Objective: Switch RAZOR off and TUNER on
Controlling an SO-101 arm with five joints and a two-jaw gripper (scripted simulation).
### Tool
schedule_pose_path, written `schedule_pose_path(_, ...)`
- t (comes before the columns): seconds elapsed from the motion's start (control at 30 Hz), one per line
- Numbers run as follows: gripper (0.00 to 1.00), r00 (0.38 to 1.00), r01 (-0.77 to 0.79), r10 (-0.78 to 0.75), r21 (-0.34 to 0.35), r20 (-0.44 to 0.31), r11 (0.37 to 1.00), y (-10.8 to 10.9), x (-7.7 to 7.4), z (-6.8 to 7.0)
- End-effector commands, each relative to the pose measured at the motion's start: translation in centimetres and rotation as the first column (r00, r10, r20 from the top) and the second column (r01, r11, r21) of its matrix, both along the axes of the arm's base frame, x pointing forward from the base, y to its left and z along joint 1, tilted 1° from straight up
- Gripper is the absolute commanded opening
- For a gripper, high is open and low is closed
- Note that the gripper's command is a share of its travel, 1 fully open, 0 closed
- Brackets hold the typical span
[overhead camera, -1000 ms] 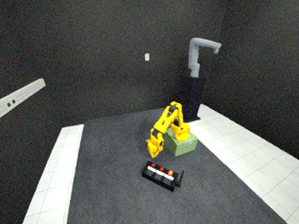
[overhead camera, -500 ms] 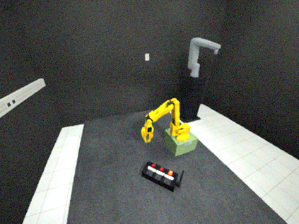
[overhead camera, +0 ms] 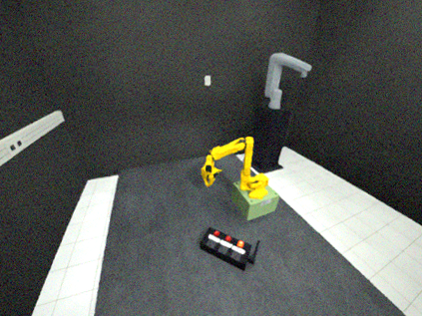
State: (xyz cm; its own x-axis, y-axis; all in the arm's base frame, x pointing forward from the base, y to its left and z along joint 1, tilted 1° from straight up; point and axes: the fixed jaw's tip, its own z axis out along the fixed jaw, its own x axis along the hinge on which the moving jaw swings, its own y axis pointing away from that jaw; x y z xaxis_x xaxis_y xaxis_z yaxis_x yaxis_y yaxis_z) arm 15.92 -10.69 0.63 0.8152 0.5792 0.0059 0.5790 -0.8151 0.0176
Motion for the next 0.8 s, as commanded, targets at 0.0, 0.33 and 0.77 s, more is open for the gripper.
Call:
schedule_pose_path(0.0,0.00,0.999,0.053,-0.053,0.006,-0.008,0.999,-0.69,-1.00,0.19)
schedule_pose_path(0.33,0.00,0.997,0.078,-0.078,0.006,-0.008,0.997,-1.03,-1.33,0.27)
schedule_pose_path(0.77,0.00,0.997,0.078,-0.078,0.006,-0.008,0.997,-1.03,-1.33,0.27)
